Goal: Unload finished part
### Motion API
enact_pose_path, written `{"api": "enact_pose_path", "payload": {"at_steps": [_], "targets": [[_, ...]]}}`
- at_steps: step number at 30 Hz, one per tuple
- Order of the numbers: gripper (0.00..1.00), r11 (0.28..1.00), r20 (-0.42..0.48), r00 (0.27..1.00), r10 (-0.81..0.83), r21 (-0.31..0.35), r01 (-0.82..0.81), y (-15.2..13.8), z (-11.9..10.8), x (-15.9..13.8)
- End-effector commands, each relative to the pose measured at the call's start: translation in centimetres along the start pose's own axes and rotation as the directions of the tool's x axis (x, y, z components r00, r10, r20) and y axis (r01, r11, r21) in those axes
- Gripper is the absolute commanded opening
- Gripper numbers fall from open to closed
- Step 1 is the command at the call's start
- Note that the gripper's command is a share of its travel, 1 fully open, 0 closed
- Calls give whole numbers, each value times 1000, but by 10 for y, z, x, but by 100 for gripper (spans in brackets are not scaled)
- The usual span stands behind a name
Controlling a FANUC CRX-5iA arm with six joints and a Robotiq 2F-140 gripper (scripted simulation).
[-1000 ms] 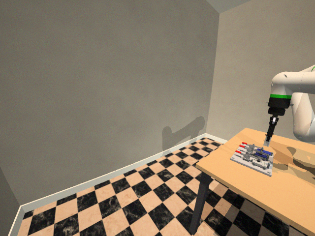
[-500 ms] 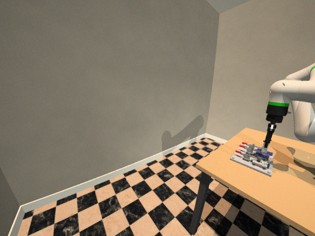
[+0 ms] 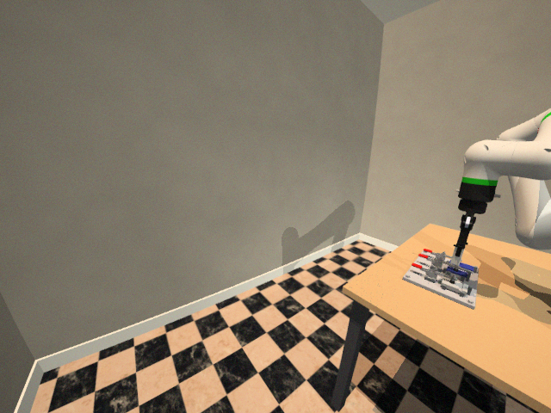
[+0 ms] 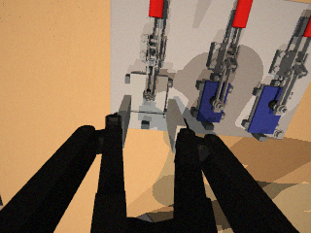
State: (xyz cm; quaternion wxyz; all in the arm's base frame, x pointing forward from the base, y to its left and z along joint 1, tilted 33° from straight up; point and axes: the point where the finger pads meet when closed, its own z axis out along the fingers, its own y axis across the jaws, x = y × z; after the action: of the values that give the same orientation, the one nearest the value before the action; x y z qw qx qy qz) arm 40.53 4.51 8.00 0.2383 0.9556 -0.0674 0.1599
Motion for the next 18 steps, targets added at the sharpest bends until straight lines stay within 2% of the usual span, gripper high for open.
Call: {"api": "enact_pose_path", "payload": {"at_steps": [1, 3, 5, 12, 18], "targets": [[28, 1000, 0, 1000, 0, 1, 0, 0, 0, 17], [28, 1000, 0, 1000, 0, 1, 0, 0, 0, 31], [28, 1000, 0, 1000, 0, 1, 0, 0, 0, 31], [28, 1000, 0, 1000, 0, 1, 0, 0, 0, 81], [28, 1000, 0, 1000, 0, 1, 0, 0, 0, 107]]}}
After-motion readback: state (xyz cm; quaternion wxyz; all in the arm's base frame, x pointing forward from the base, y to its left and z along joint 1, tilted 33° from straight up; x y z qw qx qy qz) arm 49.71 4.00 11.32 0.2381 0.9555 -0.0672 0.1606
